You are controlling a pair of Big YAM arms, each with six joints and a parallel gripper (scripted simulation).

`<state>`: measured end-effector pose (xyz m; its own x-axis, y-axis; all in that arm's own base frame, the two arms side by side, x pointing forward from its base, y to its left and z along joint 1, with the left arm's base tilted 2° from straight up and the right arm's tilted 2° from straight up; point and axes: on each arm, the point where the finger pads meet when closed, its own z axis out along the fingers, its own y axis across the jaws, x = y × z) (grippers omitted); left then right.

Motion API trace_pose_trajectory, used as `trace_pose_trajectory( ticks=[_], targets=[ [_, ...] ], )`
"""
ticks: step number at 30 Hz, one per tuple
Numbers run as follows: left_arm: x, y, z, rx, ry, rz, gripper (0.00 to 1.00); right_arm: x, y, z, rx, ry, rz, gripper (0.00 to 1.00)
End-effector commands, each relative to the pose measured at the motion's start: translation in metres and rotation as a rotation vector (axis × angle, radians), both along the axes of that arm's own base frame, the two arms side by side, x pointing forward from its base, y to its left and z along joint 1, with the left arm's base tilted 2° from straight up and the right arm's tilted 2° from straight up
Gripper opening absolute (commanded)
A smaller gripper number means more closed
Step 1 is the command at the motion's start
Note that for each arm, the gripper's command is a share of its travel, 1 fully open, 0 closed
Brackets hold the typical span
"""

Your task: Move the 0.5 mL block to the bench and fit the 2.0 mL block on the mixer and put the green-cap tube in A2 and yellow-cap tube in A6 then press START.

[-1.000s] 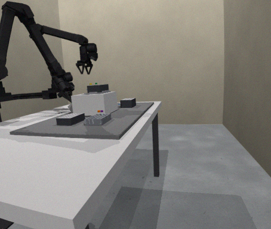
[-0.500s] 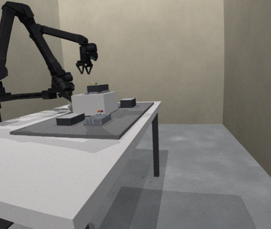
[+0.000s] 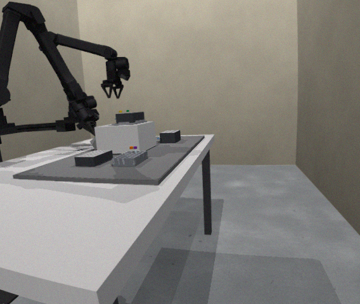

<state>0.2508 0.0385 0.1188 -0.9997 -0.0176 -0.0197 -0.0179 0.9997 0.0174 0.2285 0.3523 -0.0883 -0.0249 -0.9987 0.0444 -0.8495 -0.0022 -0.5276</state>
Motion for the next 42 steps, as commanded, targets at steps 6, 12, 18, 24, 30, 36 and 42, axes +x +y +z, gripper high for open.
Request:
trace_pose_trajectory(
  ticks=[6, 12, 18, 24, 30, 36, 42],
  targets=[
    [0.02, 0.004, 0.019, 0.004, -0.057, 0.012, 1.0, 0.008, 0.01, -0.005, 0.011, -0.004, 0.001, 0.0],
    [0.012, 0.003, 0.01, 0.0, -0.033, 0.012, 1.0, 0.009, 0.011, -0.006, 0.012, -0.005, 0.001, 0.0],
    [0.004, 0.002, 0.002, -0.003, -0.012, 0.013, 1.0, 0.01, 0.012, -0.007, 0.013, -0.005, 0.001, 0.0],
    [0.003, 0.001, 0.001, -0.003, -0.008, 0.013, 1.0, 0.01, 0.012, -0.008, 0.012, -0.004, 0.001, 0.0],
    [0.002, 0.001, 0.0, -0.003, -0.005, 0.013, 1.0, 0.012, 0.012, -0.009, 0.014, -0.005, -0.003, 0.0],
    [0.011, 0.003, 0.009, 0.001, -0.03, 0.013, 1.0, 0.013, 0.012, -0.011, 0.014, -0.005, -0.005, 0.0],
    [0.016, 0.004, 0.015, 0.003, -0.046, 0.013, 1.0, 0.014, 0.012, -0.011, 0.014, -0.005, -0.007, 0.0]
  ],
)
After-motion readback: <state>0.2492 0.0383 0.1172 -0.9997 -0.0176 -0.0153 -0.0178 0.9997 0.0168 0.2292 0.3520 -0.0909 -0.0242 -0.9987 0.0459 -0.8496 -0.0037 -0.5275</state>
